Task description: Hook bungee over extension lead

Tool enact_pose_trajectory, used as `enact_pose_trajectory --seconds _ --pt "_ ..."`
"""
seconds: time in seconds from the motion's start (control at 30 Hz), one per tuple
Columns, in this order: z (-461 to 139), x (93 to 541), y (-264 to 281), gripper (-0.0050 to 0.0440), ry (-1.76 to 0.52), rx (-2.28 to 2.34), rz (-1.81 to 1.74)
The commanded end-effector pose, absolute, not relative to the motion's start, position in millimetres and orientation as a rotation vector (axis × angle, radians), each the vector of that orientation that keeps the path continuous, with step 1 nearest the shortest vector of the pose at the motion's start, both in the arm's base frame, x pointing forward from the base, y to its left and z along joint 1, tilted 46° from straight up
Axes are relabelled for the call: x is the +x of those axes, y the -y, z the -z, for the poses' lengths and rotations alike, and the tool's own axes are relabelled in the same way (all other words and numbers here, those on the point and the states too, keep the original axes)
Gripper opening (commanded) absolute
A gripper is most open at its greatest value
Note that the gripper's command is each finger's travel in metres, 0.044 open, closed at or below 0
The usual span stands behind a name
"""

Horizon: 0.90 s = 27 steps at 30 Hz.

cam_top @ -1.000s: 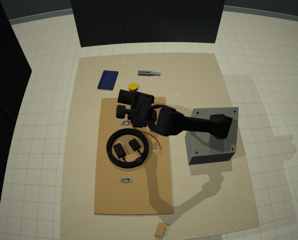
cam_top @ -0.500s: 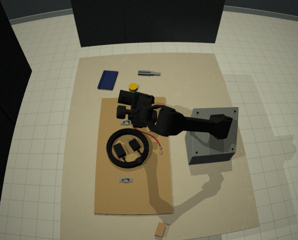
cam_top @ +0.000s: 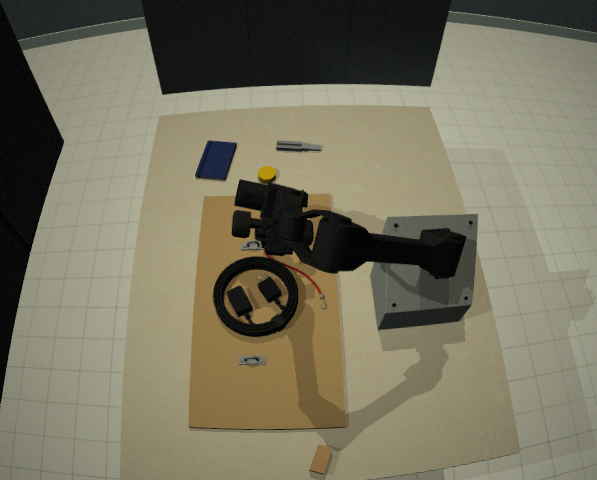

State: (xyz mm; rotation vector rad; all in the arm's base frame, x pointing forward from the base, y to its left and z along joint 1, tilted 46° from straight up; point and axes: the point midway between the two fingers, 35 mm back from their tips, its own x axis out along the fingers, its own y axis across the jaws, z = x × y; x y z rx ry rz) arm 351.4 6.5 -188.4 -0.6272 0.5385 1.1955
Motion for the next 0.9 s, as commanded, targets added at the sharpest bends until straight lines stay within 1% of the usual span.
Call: enact_pose_trajectory --seconds 0.0,0.87 --pt "183.2 361.5 -2.8 -0.0050 -0.524 -0.646 -1.182" --pt "183.3 364.3 -4.7 -0.0050 -0.524 -0.644 -1.182"
